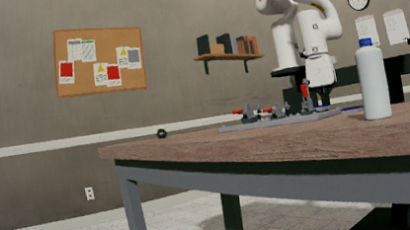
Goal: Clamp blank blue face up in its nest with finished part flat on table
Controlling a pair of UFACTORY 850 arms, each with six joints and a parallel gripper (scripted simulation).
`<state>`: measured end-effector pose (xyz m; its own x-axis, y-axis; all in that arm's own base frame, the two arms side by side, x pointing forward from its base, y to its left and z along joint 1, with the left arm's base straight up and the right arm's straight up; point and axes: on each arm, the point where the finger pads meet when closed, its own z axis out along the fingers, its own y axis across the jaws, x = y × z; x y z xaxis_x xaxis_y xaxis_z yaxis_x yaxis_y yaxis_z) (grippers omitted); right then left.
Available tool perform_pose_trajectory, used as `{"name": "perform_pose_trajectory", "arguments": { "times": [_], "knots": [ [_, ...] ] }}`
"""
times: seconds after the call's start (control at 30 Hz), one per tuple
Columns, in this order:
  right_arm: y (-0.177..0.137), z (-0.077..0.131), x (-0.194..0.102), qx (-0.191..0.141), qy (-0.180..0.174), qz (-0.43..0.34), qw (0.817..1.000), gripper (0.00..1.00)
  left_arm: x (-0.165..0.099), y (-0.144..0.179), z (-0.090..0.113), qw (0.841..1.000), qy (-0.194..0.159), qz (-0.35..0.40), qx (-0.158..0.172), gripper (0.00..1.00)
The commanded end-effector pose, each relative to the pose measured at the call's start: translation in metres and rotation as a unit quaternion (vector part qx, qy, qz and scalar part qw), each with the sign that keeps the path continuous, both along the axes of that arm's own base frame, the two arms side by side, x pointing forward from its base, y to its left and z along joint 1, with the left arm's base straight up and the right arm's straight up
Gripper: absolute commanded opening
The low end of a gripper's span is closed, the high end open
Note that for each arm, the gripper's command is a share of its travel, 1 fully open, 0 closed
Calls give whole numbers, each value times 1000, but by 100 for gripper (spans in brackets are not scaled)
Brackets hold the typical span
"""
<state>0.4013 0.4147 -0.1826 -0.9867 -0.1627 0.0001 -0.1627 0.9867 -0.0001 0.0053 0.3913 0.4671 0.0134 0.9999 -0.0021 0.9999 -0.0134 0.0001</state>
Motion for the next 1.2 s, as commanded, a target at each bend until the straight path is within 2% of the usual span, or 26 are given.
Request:
{"name": "perform_pose_trajectory", "arguments": {
  "times": [0.0,1.17],
  "knots": [
    [1,1,1,1,-1,0,1000,0,0,0,1,1000,0,0,1,100],
    [1,-4,1,1,-1,0,1000,0,0,0,1,1000,0,0,1,100]
  ]
}}
